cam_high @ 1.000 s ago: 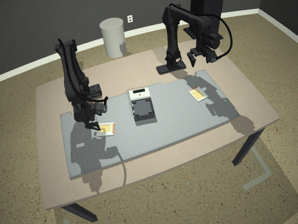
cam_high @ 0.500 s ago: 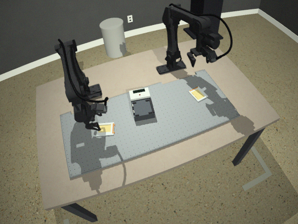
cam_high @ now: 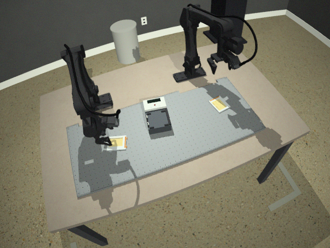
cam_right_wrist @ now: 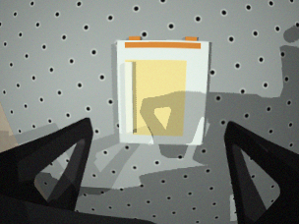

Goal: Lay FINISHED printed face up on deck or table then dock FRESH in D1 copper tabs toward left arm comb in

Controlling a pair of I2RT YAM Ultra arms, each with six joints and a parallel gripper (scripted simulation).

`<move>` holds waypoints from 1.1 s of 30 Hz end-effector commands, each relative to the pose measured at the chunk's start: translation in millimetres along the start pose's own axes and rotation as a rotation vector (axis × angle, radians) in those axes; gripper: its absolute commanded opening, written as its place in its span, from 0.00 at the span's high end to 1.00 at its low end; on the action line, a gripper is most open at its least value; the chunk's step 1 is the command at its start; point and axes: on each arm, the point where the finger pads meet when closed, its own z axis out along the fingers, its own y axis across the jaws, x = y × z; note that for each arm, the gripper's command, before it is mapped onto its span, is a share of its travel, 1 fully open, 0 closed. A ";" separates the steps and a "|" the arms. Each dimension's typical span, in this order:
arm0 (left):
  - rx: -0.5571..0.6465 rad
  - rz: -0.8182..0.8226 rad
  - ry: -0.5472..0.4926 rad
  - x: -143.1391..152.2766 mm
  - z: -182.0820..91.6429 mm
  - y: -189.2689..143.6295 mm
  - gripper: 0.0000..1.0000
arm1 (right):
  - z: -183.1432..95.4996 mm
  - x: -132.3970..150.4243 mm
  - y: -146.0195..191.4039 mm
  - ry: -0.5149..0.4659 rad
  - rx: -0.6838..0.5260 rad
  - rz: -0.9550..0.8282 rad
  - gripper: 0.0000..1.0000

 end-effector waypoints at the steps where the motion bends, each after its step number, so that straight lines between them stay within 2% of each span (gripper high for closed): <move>1: 0.001 -0.005 0.017 -2.3 -15.1 3.7 0.00 | 4.1 0.6 -0.9 -0.003 0.001 -0.006 0.02; 33: 0.001 -0.005 0.017 -2.3 -15.1 3.7 0.00 | 19.3 5.5 -0.4 -0.003 -0.004 -0.008 0.02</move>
